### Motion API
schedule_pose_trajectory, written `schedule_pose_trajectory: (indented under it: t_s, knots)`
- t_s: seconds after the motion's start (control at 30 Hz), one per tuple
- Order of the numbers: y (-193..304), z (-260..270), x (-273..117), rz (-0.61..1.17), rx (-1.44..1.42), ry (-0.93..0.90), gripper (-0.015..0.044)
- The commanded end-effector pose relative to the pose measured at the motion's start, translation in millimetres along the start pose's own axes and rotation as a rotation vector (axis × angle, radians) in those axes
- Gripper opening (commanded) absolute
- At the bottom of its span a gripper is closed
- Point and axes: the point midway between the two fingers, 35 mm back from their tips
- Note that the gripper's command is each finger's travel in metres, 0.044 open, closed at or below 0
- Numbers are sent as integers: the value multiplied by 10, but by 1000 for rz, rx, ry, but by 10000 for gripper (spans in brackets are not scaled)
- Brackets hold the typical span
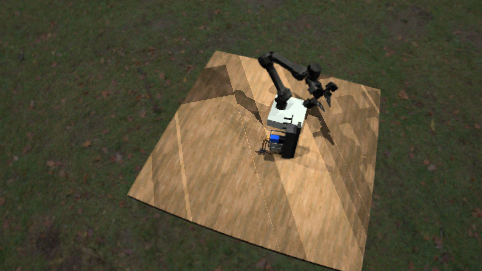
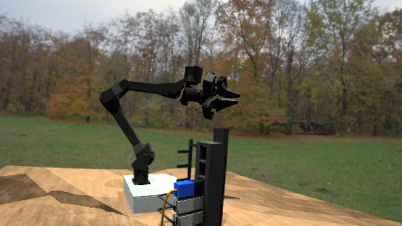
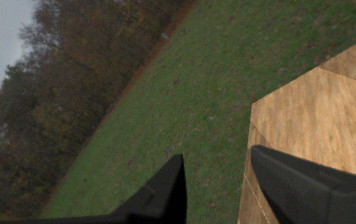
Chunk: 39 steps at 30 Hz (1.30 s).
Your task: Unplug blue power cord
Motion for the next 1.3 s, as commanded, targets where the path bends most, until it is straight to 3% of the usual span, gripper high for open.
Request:
schedule_pose_trajectory:
  t_s: [0.0,0.17,0.47,0.8,1.03,1.27]
  knots:
    - [-191,-319,261,13,28,152,160]
    - [-410,-780,446,25,87,334,160]
    - [-659,-1728,423,46,276,677,160]
    - [-556,-2661,171,133,511,1046,160]
    - [-239,-3397,-361,298,950,1474,160]
    - [-213,-3443,-422,311,999,1513,160]
Point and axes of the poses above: the point midway between the two fingers, 35 mm back from their tips, its own x axis out along the fingers, its own z axis across the jaws, y = z × x, and after that the axes turned 4 degrees about -x, right-handed
